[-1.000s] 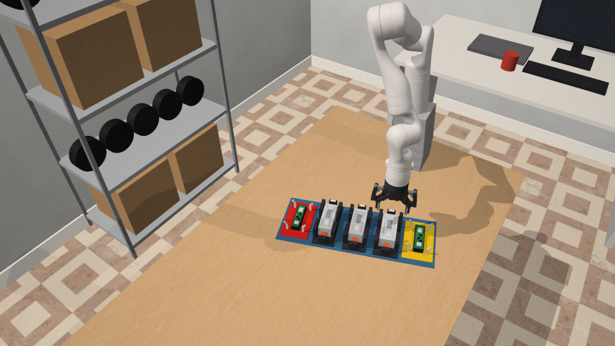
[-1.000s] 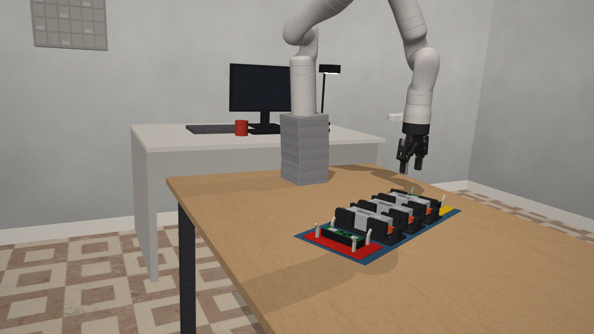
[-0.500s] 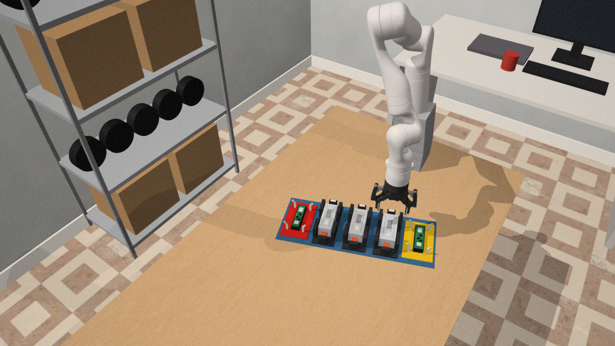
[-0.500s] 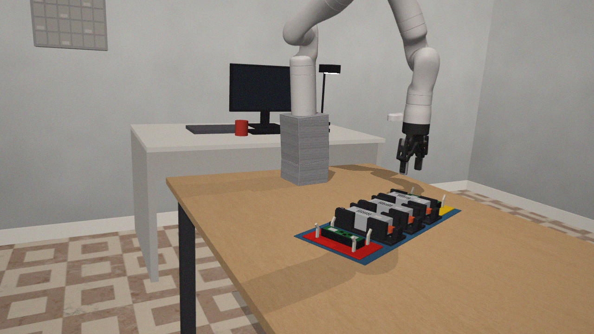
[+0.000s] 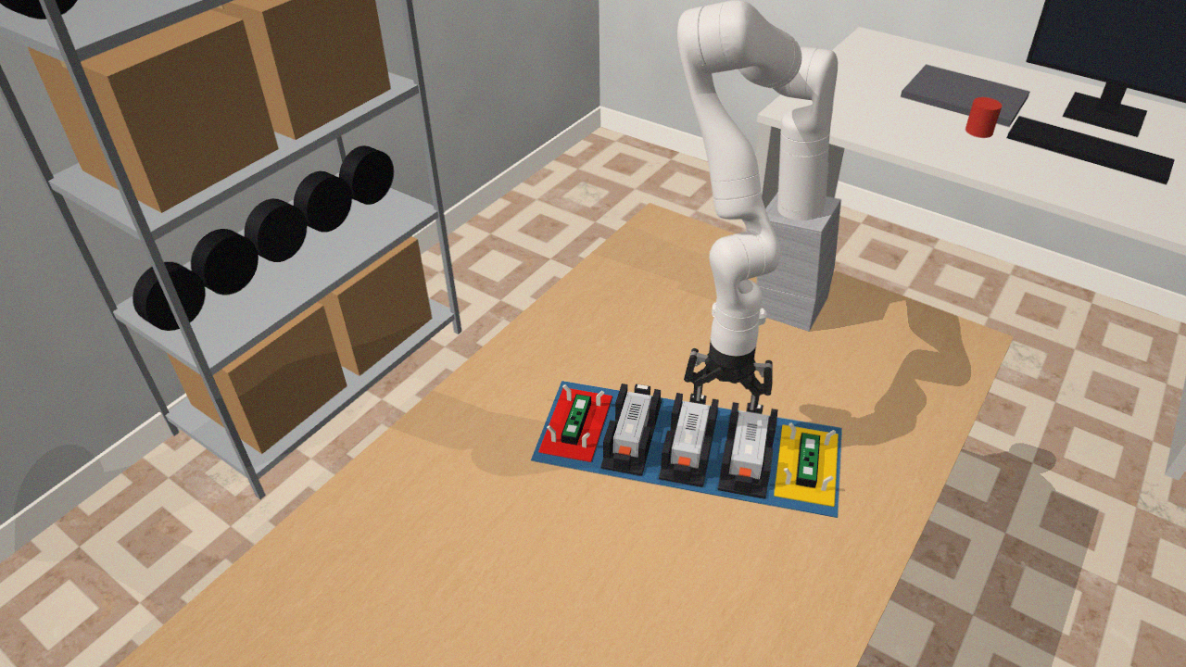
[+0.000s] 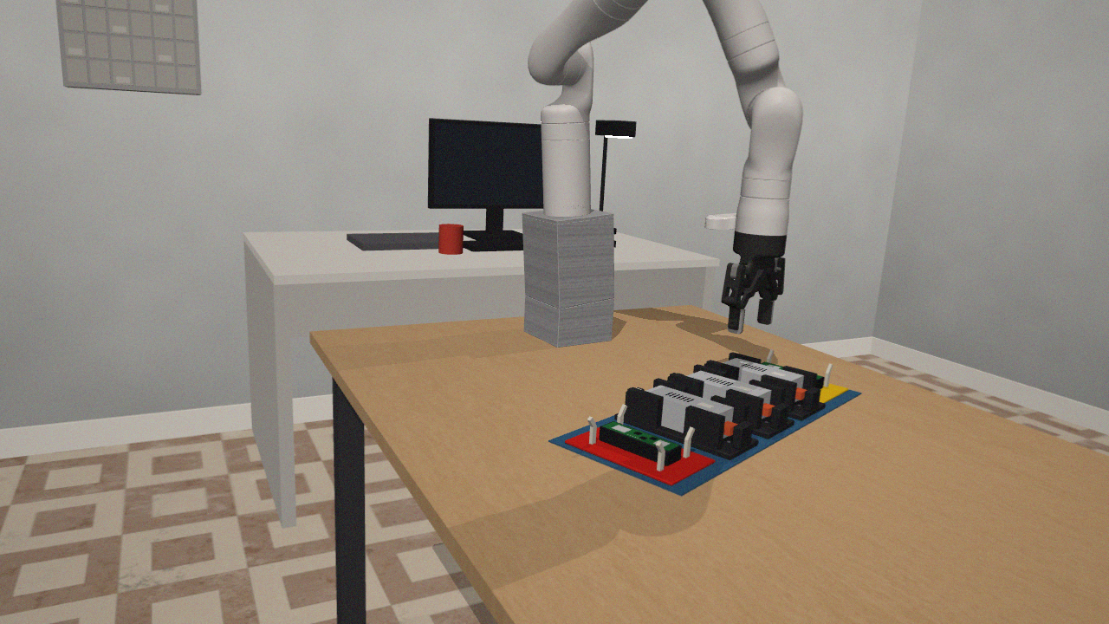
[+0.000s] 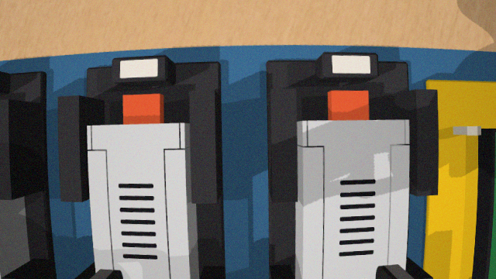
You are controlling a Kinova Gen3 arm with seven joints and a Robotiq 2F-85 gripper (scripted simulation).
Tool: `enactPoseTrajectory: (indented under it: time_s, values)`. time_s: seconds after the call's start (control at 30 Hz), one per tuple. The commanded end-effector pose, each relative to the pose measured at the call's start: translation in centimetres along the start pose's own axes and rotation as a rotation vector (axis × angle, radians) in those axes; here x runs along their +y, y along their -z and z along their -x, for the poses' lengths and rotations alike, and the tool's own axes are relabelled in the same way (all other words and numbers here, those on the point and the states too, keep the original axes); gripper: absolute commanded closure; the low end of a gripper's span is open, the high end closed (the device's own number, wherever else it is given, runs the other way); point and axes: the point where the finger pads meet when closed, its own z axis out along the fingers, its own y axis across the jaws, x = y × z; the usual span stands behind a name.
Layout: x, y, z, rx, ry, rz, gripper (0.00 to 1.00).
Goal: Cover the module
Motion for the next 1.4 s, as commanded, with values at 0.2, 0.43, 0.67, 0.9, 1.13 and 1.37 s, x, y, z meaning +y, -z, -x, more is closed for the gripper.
enactPoseTrajectory:
  time_s: [0.2,0.43,0.67,0.9,1.13,1.37]
  values:
    - [-1.3,0.0,0.1,0.0,0.001,0.001,0.0]
    - [-5.5,-0.2,0.2,0.0,0.001,0.001,0.0]
    - [-6.7,-0.2,0.2,0.0,0.001,0.001,0.0]
    - [-6.9,-0.2,0.2,0.0,0.001,0.001,0.0]
    - [-7.1,-0.2,0.2,0.0,0.001,0.001,0.0]
    - [-7.0,-0.2,0.2,0.0,0.001,0.001,0.0]
